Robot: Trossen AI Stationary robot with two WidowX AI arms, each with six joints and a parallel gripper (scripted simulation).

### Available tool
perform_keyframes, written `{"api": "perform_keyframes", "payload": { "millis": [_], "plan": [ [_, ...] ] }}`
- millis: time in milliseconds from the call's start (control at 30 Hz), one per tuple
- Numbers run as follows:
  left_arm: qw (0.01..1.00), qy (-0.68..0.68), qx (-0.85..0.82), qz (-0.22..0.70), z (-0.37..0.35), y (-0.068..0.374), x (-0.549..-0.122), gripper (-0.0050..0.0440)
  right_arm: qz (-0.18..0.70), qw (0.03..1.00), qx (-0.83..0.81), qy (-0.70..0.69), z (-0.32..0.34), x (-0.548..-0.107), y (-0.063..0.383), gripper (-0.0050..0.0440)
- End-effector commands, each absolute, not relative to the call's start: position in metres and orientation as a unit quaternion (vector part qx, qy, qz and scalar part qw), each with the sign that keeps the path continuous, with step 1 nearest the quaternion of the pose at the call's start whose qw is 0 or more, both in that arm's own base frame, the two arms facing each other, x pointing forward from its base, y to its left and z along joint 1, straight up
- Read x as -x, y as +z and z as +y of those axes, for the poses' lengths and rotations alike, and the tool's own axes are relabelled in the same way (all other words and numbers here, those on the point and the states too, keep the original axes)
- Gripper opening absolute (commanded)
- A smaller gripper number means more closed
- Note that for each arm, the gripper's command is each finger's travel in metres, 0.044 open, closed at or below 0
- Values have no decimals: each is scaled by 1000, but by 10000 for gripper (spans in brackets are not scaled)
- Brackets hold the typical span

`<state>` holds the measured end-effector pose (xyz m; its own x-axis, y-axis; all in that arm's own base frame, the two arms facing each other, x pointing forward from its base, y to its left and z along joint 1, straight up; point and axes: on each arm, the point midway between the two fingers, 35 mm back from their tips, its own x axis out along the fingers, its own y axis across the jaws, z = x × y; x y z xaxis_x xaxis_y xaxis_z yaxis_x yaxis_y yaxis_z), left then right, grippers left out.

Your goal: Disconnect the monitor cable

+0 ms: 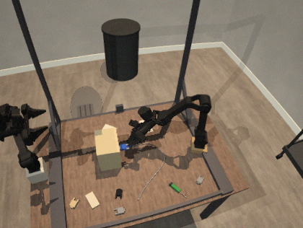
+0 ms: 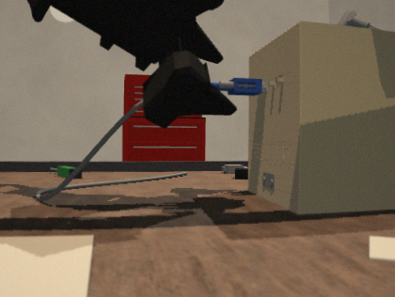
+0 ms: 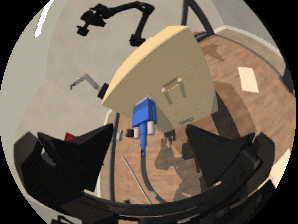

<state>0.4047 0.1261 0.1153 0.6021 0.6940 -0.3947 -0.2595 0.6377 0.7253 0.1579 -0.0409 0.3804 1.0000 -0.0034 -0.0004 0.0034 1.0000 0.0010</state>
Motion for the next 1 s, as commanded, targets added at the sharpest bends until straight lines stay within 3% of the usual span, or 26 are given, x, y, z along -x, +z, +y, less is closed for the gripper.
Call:
{"api": "perform_keyframes", "payload": {
  "millis": [0,300,700,933,967],
  "plan": [
    [829,292,-345,329,126,124,-410,440,-1,1000,3,0,-39,-158,384,440],
    [740,311,-493,336,124,113,-413,440,-1,1000,3,0,-39,-158,384,440],
    [684,336,-553,336,121,113,-408,440,-1,1000,3,0,-39,-158,384,440],
    [684,336,-553,336,121,113,-408,272,-1,1000,3,0,-39,-158,384,440],
    [684,336,-553,336,121,113,-408,272,-1,1000,3,0,-39,-158,384,440]
  ]
}}
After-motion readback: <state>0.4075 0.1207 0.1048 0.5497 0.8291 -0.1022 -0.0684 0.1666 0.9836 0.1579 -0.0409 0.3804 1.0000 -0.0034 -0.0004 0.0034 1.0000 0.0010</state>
